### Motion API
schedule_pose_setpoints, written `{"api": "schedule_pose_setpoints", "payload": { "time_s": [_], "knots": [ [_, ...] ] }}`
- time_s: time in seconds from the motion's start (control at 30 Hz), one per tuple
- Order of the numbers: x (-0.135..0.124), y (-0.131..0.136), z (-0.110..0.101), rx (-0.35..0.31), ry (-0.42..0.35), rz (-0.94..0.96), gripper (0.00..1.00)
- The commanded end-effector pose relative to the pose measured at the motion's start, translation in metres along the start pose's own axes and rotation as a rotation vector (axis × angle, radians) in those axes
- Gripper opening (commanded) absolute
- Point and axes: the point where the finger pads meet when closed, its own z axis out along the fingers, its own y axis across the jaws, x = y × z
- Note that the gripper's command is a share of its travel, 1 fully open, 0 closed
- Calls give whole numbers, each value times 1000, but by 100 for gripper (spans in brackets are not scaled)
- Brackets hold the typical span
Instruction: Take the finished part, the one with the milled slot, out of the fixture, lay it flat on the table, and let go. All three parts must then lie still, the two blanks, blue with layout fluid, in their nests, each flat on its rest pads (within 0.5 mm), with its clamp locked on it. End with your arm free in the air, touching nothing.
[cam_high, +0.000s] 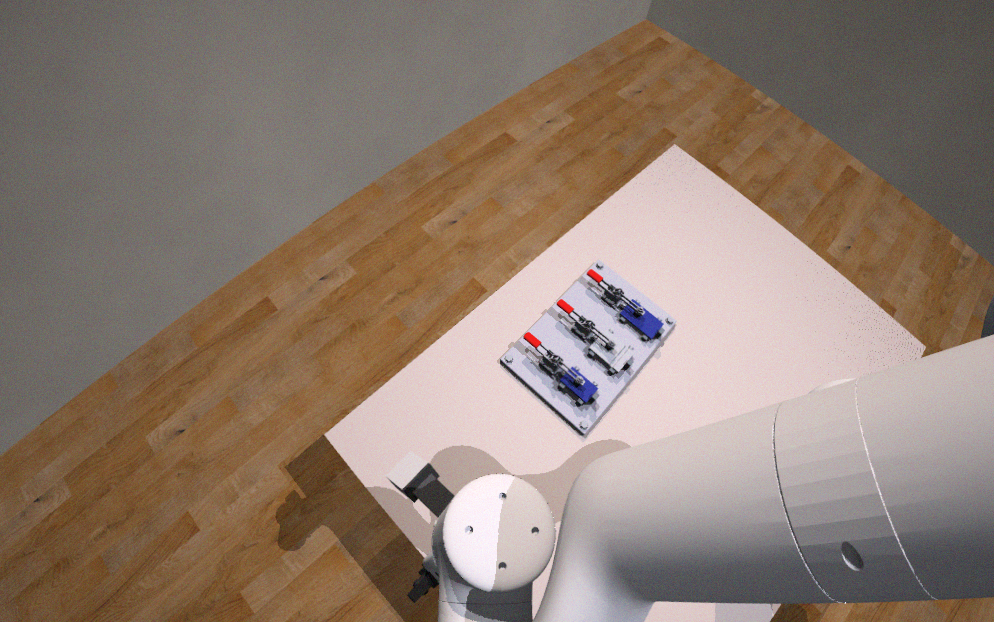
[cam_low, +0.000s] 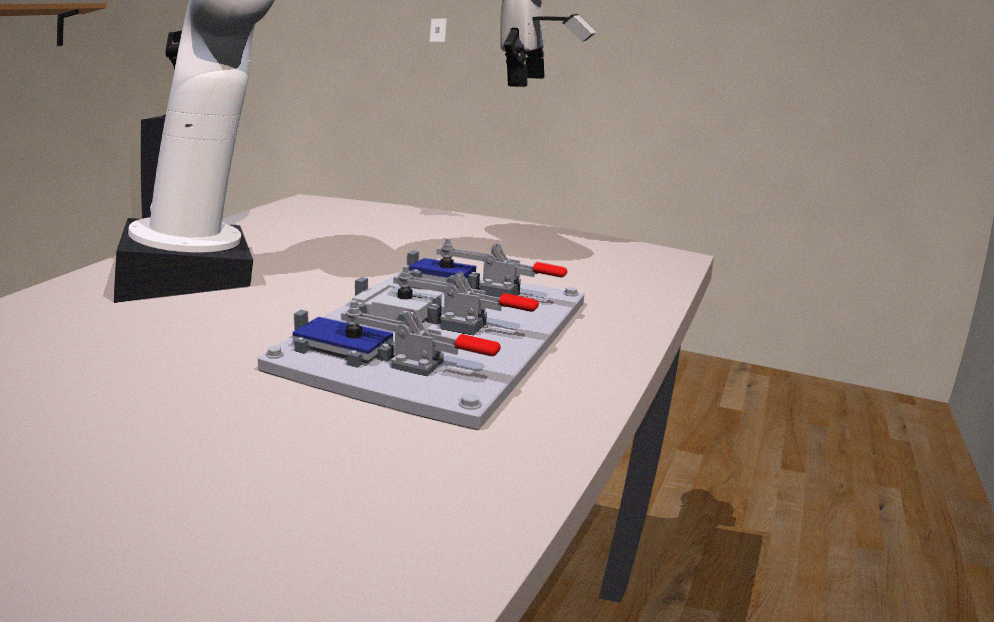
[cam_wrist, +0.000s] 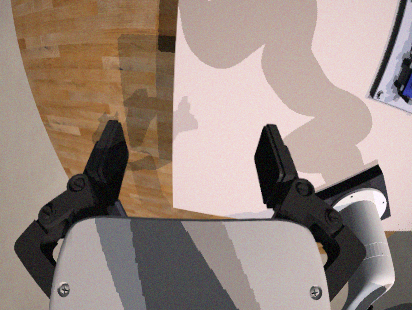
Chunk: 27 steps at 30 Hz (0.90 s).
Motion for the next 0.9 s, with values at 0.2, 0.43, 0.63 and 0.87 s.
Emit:
{"api": "schedule_pose_setpoints", "payload": {
  "time_s": [0.2,0.43,0.63,0.87],
  "knots": [
    [2,77,-12,-14,15,173,100],
    [3,125,-18,-24,22,283,100],
    [4,165,-23,-34,27,373,100],
    [5,210,-28,-44,34,476,100]
  ]
}}
